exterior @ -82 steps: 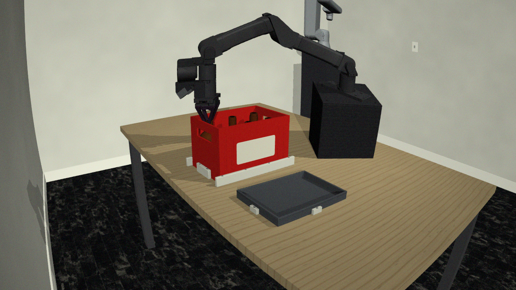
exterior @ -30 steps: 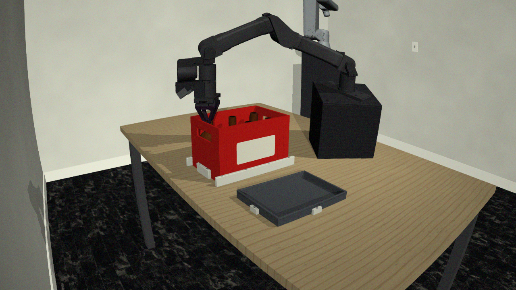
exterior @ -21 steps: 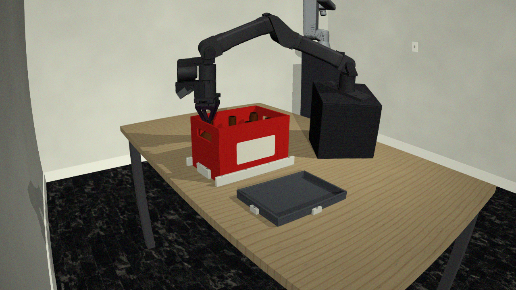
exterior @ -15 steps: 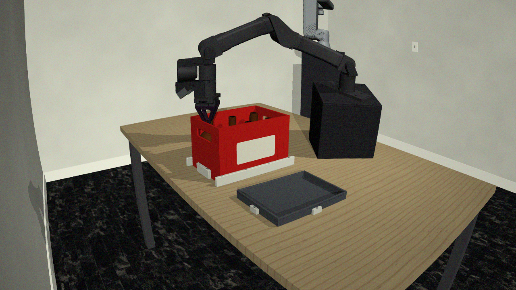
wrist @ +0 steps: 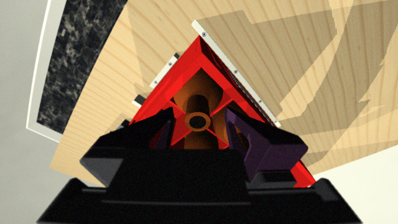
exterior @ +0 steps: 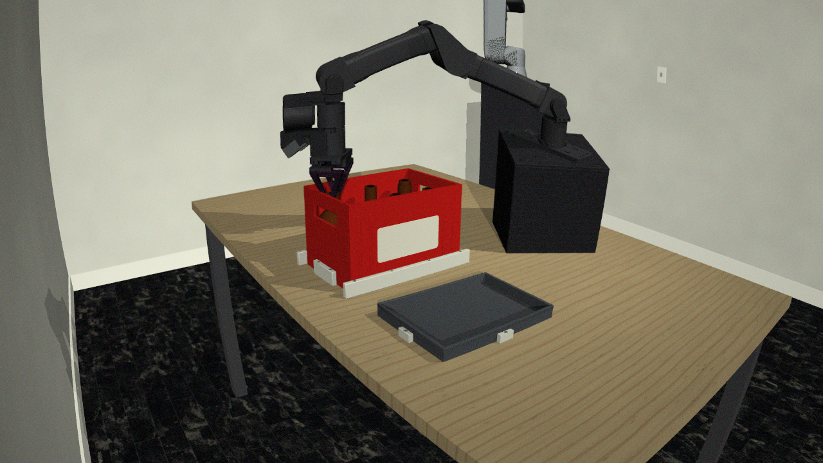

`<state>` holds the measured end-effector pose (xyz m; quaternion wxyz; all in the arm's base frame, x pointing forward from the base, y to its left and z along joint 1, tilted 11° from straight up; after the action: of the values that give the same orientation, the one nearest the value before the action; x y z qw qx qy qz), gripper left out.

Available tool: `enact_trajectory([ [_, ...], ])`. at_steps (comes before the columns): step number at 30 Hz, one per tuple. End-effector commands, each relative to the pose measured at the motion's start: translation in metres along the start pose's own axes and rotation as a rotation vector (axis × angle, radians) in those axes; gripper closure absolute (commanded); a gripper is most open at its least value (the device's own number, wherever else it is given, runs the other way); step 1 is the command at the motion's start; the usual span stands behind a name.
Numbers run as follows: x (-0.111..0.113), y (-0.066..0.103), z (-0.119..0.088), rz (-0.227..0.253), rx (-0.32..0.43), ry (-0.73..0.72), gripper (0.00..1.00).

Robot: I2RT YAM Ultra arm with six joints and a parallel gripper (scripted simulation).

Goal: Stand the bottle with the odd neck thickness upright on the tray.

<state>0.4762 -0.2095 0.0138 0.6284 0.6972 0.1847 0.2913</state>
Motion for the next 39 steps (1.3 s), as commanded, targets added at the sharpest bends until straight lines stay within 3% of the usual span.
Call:
enact_trajectory([
  [1,0.008,0.013,0.004,0.028,-0.041,0.010,0.39],
  [27,0.009,0.016,0.005,0.031,-0.047,0.011,0.39],
  [39,0.002,0.050,0.007,0.030,-0.049,0.005,0.39],
])
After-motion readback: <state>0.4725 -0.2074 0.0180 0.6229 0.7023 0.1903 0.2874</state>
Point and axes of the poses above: the point where the finger pads meet when closed, its own y axis back along the fingers, its own x axis across the jaws, z = x × y, the point moved 7 cm from there along y, back along the fingers, and after that the axes turned 1 degree about -y, right-handed, at the moved point
